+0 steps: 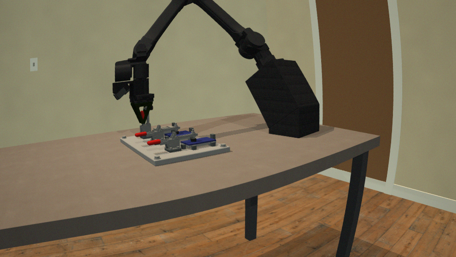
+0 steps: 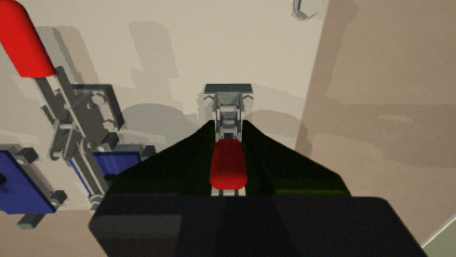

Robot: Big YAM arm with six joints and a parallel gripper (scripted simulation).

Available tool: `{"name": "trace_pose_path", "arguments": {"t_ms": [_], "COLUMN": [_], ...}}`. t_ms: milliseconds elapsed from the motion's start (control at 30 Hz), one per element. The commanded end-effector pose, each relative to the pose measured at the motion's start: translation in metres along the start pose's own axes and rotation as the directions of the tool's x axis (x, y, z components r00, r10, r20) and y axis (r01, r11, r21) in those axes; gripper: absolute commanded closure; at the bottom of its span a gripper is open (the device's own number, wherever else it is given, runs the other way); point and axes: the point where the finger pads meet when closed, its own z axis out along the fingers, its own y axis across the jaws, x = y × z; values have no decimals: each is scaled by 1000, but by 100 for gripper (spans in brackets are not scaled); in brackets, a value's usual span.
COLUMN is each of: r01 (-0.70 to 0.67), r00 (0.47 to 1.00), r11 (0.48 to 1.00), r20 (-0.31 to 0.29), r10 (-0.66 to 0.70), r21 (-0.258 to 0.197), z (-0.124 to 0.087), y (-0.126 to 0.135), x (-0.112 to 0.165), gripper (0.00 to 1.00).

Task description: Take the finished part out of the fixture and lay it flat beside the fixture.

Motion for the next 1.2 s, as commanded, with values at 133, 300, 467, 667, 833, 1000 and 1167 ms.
{"name": "trace_pose_path", "arguments": {"t_ms": [133,300,467,667,833,1000,1167], "r01": [38,40,41,42,44,45,47], "r00": [999,999,999,999,999,999,999], "r11": [999,999,999,999,999,999,999], "r20": [-2,-3,-4,-5,-7,-8,-10], "r10": [-38,-40,-41,-42,-44,-45,-47], "r21": [-9,-9,-9,-9,-8,-8,-7], "z": [-36,-38,-40,-41,-43,-45,-46], "y": [0,-1,-1,-2,-2,-2,-3], "x": [18,19,20,21,22,23,24], "gripper": [100,100,100,100,100,100,100]}}
